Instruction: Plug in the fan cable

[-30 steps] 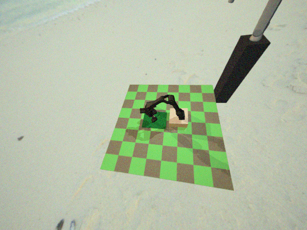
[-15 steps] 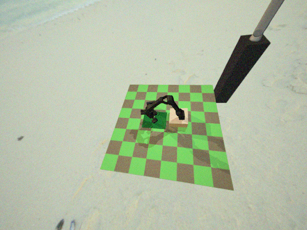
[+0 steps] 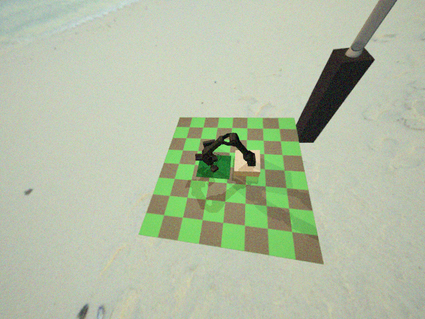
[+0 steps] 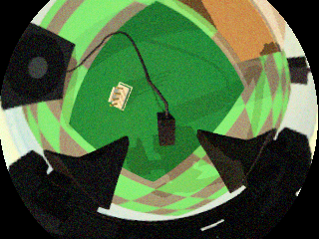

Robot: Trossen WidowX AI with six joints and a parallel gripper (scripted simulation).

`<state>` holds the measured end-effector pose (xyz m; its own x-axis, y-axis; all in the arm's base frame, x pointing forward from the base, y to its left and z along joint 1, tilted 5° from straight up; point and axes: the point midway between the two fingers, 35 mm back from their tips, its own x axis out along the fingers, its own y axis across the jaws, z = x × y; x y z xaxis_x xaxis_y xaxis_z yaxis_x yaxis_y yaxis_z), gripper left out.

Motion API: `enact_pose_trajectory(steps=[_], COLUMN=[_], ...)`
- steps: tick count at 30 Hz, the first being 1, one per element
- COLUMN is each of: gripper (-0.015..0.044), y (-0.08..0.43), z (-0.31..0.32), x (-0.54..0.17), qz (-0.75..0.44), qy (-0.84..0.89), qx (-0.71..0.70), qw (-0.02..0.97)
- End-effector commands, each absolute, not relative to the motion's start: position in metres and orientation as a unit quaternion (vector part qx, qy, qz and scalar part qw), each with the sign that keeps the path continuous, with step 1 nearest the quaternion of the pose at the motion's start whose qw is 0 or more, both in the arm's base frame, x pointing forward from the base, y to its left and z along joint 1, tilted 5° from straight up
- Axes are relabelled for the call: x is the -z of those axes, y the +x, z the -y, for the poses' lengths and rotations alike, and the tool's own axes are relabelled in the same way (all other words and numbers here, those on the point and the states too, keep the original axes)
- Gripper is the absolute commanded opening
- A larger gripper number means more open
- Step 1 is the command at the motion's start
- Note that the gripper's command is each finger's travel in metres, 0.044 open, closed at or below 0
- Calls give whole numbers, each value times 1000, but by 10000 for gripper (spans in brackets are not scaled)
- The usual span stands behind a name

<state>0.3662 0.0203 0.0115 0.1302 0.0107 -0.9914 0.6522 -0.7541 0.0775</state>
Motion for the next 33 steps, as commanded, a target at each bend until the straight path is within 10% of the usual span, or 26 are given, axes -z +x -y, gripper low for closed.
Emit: enact_pose_trajectory(steps=[1,13,29,33], gripper=[440,440,20,0], y=[364,365,366,366], z=[-21,-21,-20,-20], x=[-1,8,5,5], qz=[-237,-237,-236,-236], qy=[703,703,703,703], qx=[620,620,618,618], qw=[257,257,260,260])
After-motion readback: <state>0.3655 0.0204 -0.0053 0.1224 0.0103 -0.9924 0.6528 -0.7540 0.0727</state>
